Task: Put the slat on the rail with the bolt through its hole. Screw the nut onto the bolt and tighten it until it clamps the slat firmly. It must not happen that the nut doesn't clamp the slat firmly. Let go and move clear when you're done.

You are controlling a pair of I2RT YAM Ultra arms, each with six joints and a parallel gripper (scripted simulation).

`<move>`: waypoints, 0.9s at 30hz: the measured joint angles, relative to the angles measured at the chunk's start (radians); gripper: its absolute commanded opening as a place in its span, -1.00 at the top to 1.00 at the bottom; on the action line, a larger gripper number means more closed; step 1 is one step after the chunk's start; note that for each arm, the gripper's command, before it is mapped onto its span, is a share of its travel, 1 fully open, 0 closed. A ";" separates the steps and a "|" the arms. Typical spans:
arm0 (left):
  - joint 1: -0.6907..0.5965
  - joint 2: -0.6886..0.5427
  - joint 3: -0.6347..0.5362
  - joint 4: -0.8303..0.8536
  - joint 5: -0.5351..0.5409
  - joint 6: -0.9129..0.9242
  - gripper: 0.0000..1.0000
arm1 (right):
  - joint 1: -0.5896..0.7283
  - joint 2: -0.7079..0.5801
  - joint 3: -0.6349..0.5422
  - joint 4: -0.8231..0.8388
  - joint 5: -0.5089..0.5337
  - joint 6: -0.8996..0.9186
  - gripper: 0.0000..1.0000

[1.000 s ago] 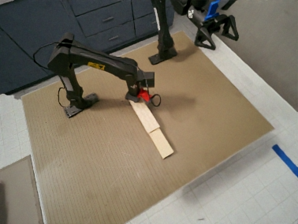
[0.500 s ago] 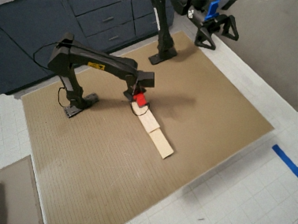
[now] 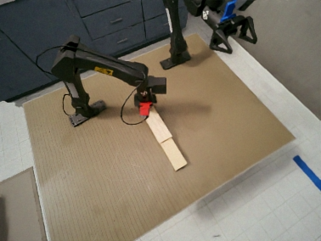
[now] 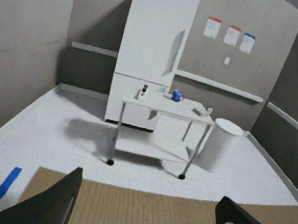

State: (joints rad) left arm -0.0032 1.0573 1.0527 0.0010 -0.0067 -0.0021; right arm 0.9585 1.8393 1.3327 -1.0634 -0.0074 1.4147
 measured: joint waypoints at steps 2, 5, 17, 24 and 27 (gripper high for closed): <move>0.000 0.000 0.000 0.000 0.000 0.000 -1.00 | 0.000 0.000 0.000 0.000 0.000 0.071 0.75; 0.000 0.000 0.000 0.000 0.000 0.000 -1.00 | 0.000 0.000 0.000 0.001 0.000 0.183 0.75; 0.000 0.000 0.000 0.000 0.000 0.000 -1.00 | 0.000 0.000 0.000 0.002 -0.001 0.470 0.75; 0.000 0.000 0.000 0.000 0.000 0.000 -1.00 | 0.000 0.000 0.000 0.002 -0.001 0.494 0.75; 0.000 0.000 0.000 0.000 0.000 0.000 -1.00 | 0.000 0.000 0.000 0.002 -0.001 0.498 0.75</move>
State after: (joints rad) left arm -0.0032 1.0573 1.0527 0.0010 -0.0067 -0.0021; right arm 0.9585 1.8393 1.3327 -1.0611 -0.0086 1.9125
